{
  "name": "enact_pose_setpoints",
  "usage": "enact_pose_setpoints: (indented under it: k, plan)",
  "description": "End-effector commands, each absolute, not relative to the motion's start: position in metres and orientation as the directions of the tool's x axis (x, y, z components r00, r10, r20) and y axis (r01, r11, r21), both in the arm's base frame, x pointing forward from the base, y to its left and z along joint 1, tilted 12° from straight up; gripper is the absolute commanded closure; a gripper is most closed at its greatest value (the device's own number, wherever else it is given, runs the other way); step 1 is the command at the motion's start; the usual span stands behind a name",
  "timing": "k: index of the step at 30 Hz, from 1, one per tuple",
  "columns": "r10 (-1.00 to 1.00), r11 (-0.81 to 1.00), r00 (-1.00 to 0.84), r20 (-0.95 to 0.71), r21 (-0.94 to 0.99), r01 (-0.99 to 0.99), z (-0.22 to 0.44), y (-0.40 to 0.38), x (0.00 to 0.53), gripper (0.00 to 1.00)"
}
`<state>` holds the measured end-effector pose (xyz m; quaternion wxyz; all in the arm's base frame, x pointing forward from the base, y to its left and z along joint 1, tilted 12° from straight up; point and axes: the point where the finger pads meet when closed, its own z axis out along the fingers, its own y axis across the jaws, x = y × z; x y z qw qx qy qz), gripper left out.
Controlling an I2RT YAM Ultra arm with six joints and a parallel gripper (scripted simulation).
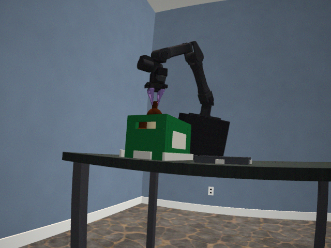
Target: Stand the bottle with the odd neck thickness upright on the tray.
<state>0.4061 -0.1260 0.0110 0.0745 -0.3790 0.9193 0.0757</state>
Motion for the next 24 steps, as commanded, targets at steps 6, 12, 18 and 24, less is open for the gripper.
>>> enact_pose_setpoints:
  k: [6,12,18,24]
  plan:
    - [-0.683,0.709,-0.695,-0.226,0.025,-0.705,0.050,-0.139,0.415,1.00]
    - [-0.683,0.709,-0.695,-0.226,0.025,-0.705,0.055,-0.139,0.415,1.00]
    - [-0.683,0.709,-0.695,-0.226,0.025,-0.705,0.058,-0.140,0.415,1.00]
    - [-0.682,0.710,-0.695,-0.226,0.025,-0.704,0.059,-0.140,0.415,1.00]
